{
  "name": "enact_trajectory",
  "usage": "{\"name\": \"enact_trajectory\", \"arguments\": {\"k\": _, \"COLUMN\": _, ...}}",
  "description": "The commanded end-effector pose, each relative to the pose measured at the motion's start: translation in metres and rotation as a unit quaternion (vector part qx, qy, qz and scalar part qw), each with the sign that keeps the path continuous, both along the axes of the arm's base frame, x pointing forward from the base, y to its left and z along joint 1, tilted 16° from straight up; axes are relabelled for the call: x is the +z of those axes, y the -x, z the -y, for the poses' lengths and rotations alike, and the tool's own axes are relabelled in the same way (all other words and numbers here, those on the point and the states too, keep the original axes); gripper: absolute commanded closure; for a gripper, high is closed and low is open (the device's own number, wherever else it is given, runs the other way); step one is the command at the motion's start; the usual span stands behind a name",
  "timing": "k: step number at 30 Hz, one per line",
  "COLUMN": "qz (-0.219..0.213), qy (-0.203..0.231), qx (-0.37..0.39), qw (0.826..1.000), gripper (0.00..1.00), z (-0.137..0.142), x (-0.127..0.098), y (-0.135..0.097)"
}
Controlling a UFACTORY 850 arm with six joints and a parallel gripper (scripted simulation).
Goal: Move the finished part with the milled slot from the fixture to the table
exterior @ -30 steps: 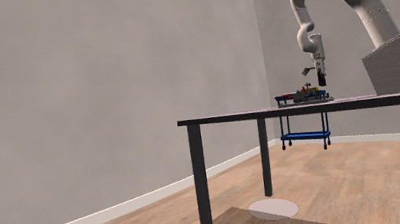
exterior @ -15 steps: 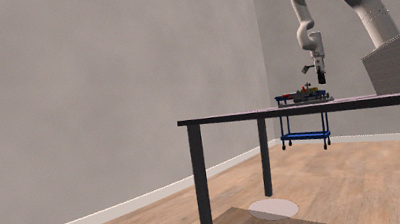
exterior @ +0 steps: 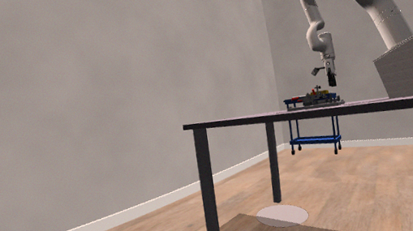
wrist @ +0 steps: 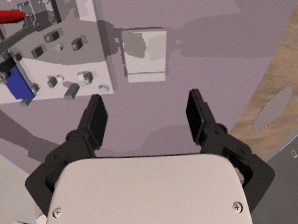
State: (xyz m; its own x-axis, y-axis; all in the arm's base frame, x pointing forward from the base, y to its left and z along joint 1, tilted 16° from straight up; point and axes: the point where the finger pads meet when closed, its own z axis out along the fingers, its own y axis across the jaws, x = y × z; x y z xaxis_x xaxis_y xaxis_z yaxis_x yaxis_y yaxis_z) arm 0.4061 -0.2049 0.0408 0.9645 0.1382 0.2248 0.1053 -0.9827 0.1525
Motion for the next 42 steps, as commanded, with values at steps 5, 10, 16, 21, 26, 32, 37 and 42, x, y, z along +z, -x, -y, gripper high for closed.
{"name": "enact_trajectory", "arguments": {"k": 5, "qz": 0.001, "qy": 0.0, "qx": 0.0, "qw": 1.0, "gripper": 0.05, "z": -0.001, "x": 0.012, "y": 0.002}}
{"name": "enact_trajectory", "arguments": {"k": 10, "qz": 0.001, "qy": 0.0, "qx": 0.0, "qw": 1.0, "gripper": 0.05, "z": -0.002, "x": 0.02, "y": 0.004}}
{"name": "enact_trajectory", "arguments": {"k": 16, "qz": 0.001, "qy": 0.0, "qx": 0.0, "qw": 1.0, "gripper": 0.05, "z": -0.005, "x": 0.042, "y": 0.01}}
{"name": "enact_trajectory", "arguments": {"k": 21, "qz": 0.001, "qy": 0.0, "qx": 0.0, "qw": 1.0, "gripper": 0.05, "z": -0.008, "x": 0.061, "y": 0.015}}
{"name": "enact_trajectory", "arguments": {"k": 26, "qz": 0.001, "qy": 0.0, "qx": 0.0, "qw": 1.0, "gripper": 0.05, "z": -0.009, "x": 0.072, "y": 0.018}}
{"name": "enact_trajectory", "arguments": {"k": 32, "qz": 0.001, "qy": 0.0, "qx": 0.0, "qw": 1.0, "gripper": 0.05, "z": -0.011, "x": 0.086, "y": 0.021}}
{"name": "enact_trajectory", "arguments": {"k": 37, "qz": 0.001, "qy": 0.0, "qx": 0.0, "qw": 1.0, "gripper": 0.05, "z": -0.011, "x": 0.089, "y": 0.022}}
{"name": "enact_trajectory", "arguments": {"k": 42, "qz": 0.001, "qy": 0.0, "qx": 0.0, "qw": 1.0, "gripper": 0.05, "z": -0.011, "x": 0.089, "y": 0.022}}
